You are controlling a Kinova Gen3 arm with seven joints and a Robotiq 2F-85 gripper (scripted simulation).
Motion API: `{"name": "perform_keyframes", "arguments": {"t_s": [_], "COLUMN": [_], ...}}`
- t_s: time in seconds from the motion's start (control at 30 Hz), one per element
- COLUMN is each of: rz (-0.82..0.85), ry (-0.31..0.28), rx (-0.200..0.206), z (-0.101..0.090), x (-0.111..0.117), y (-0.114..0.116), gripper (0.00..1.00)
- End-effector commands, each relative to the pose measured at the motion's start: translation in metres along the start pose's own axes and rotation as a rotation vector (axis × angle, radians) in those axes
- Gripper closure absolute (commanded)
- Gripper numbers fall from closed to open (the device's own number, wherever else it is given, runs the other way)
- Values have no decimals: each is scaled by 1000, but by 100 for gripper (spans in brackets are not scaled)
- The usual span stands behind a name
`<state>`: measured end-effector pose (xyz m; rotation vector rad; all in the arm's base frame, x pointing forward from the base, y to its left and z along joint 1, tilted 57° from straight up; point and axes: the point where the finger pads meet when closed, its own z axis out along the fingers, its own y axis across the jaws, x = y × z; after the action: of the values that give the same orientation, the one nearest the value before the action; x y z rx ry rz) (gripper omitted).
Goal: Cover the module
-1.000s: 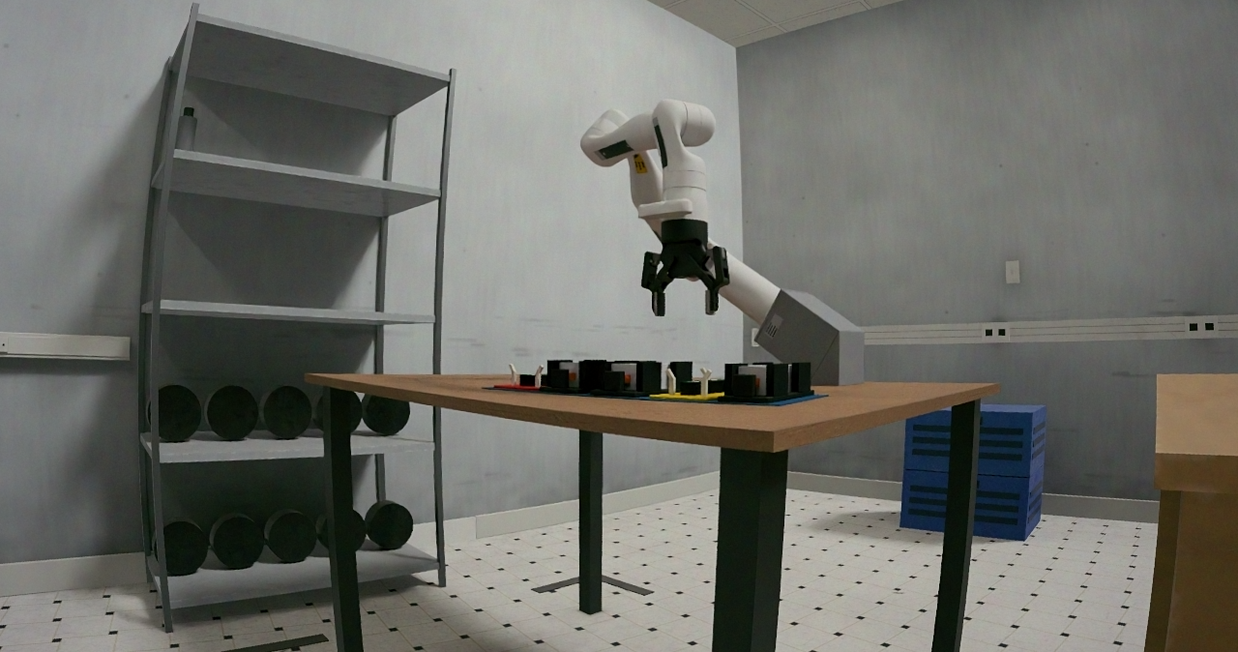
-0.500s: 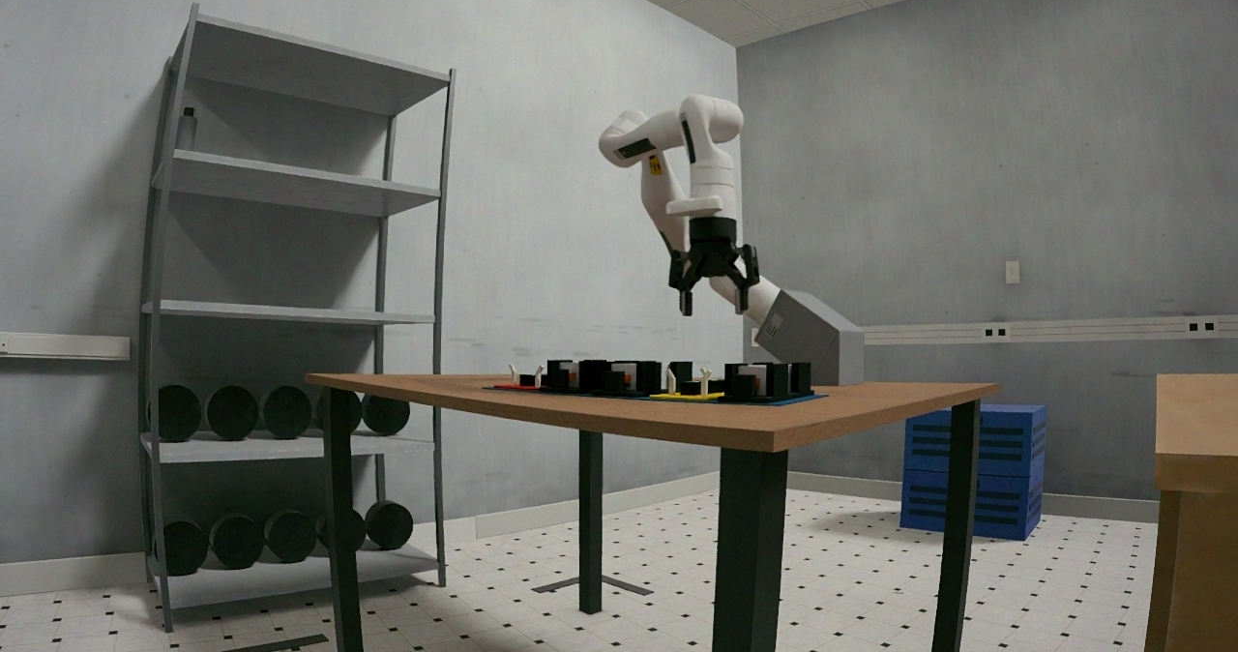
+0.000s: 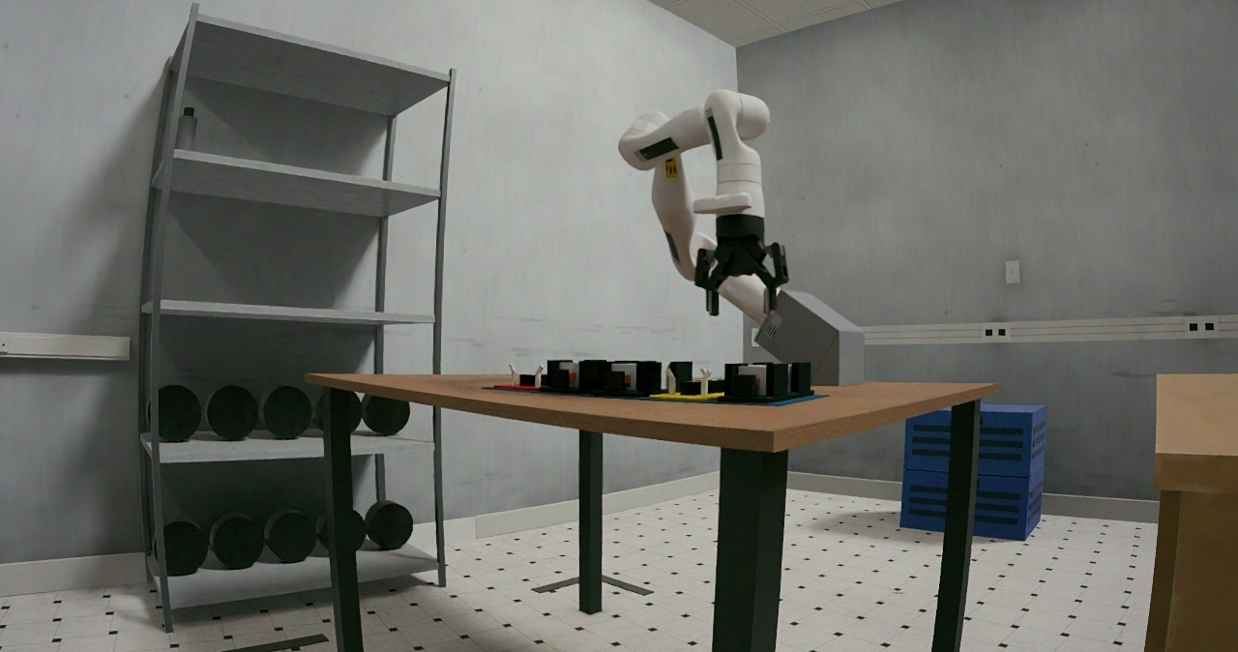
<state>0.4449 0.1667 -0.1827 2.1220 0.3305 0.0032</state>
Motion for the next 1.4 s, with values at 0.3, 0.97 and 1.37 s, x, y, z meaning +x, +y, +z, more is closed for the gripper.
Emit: {"name": "perform_keyframes", "arguments": {"t_s": [0.3,0.97,1.37], "rz": [0,0,0], "ry": [0,0,-1], "rx": [-1,-1,-1], "z": [-1,-1,-1], "x": [1,2,2], "y": [-33,-57,-54], "gripper": [0,0,0]}}
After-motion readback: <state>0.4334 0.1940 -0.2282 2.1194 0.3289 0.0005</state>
